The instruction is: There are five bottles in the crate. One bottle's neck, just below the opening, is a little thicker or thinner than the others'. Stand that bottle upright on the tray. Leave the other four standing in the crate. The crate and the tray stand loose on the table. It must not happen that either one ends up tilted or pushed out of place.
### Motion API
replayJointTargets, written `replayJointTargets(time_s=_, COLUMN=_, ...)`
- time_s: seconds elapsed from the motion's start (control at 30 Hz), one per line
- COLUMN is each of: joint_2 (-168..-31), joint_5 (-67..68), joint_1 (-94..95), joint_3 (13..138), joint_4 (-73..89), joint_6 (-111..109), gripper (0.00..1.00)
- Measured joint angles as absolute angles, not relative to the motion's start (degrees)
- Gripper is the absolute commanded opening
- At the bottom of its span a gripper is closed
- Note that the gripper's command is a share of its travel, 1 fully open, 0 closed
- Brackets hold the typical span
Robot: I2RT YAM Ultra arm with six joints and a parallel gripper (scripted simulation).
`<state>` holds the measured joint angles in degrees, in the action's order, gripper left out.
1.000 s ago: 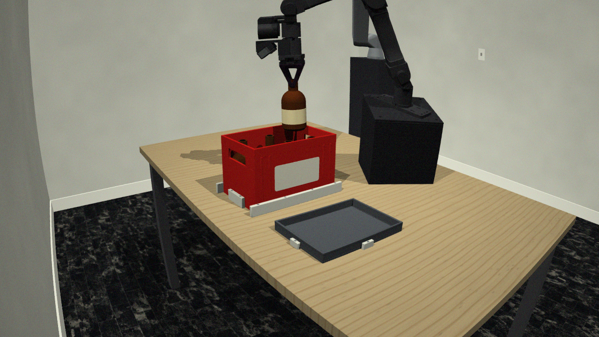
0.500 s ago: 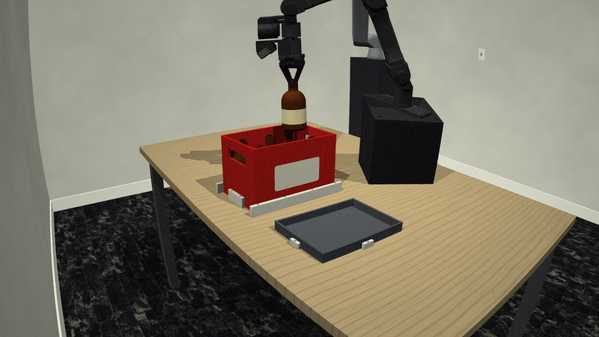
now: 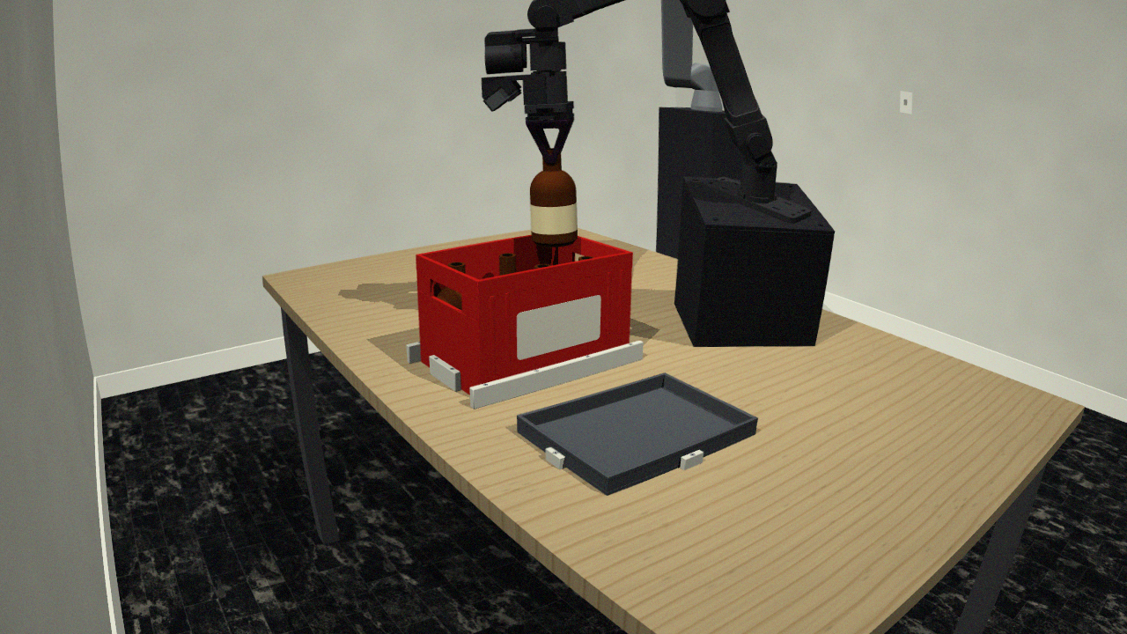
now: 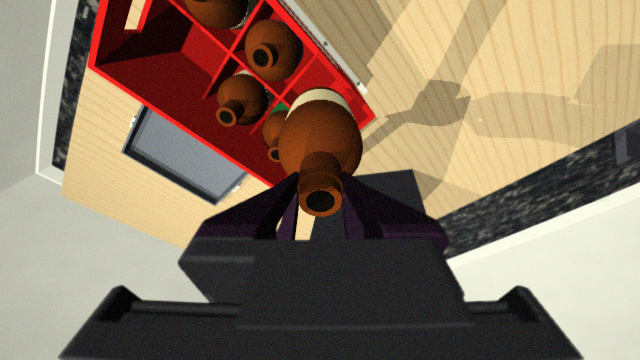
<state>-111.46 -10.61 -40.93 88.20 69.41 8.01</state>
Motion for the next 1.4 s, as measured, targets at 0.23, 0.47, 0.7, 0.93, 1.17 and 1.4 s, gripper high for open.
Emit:
replayJointTargets(time_s=0.23, joint_2=-111.2, joint_5=-10.6, joint_1=-41.0, joint_3=89.3, joint_4=70.6, joint_6=7.8, gripper=0.00)
replayJointTargets(time_s=0.47, joint_2=-110.8, joint_5=-10.6, joint_1=-41.4, joint_3=90.6, joint_4=71.7, joint_6=7.6, gripper=0.00)
replayJointTargets(time_s=0.7, joint_2=-110.8, joint_5=-10.6, joint_1=-41.5, joint_3=91.2, joint_4=72.7, joint_6=7.5, gripper=0.00)
replayJointTargets(time_s=0.93, joint_2=-110.8, joint_5=-10.6, joint_1=-41.5, joint_3=91.3, joint_4=73.1, joint_6=7.5, gripper=0.00)
replayJointTargets(time_s=1.17, joint_2=-110.8, joint_5=-10.6, joint_1=-41.5, joint_3=91.3, joint_4=73.2, joint_6=7.5, gripper=0.00)
replayJointTargets(time_s=1.4, joint_2=-110.8, joint_5=-10.6, joint_1=-41.5, joint_3=91.3, joint_4=73.2, joint_6=7.5, gripper=0.00)
